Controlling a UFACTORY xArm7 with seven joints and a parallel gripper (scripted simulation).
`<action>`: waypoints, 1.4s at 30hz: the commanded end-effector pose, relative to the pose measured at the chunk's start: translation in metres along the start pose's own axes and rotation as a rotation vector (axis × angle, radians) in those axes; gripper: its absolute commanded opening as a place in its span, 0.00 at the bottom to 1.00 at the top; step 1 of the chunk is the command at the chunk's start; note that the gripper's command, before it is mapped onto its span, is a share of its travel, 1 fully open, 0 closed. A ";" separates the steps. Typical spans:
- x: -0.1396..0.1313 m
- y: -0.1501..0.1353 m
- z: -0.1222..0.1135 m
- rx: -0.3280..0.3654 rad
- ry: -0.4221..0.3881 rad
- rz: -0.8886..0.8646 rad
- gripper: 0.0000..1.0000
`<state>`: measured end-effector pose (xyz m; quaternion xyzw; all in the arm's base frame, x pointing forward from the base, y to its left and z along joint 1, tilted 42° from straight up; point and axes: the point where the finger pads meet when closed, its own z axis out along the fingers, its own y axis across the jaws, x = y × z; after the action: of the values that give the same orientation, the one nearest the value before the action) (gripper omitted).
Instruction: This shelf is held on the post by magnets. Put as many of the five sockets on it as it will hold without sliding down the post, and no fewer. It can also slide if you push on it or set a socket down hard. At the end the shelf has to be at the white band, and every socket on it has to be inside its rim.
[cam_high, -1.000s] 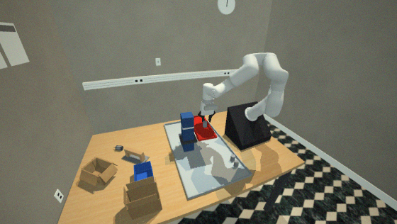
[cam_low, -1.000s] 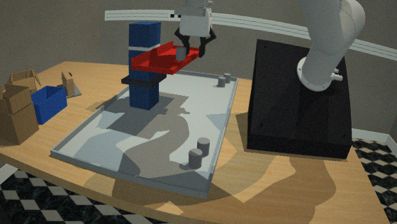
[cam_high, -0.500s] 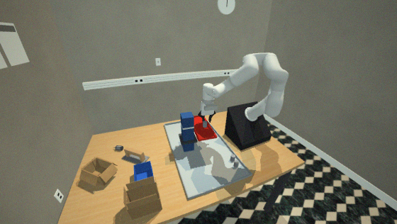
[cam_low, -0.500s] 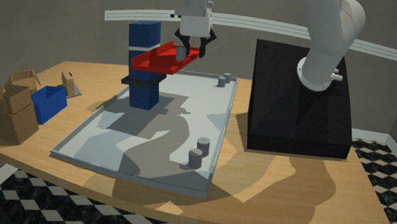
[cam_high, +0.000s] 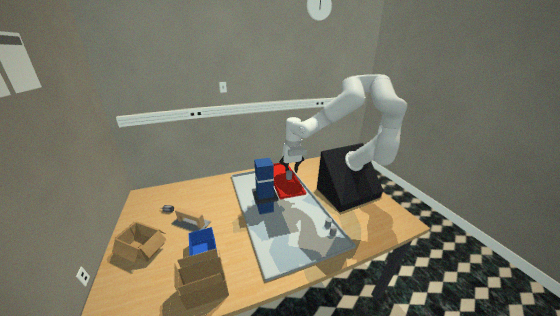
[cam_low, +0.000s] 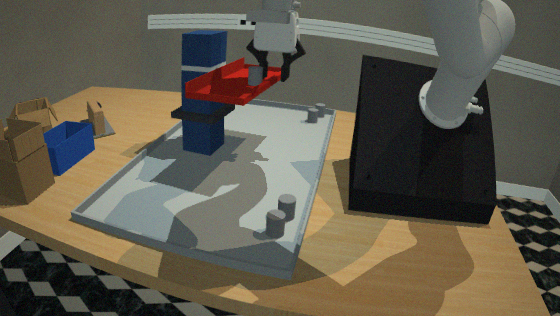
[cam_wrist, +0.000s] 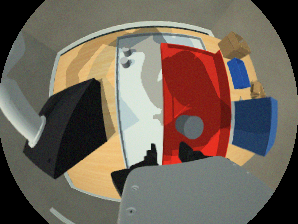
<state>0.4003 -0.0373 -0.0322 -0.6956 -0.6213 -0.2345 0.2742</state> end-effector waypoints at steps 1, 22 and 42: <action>-0.001 0.001 -0.002 -0.004 -0.002 0.001 0.47; -0.001 0.001 -0.006 -0.004 -0.002 0.000 0.47; -0.001 0.001 -0.053 -0.004 -0.002 0.000 0.47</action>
<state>0.4010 -0.0666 -0.0002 -0.6958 -0.6212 -0.2345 0.2738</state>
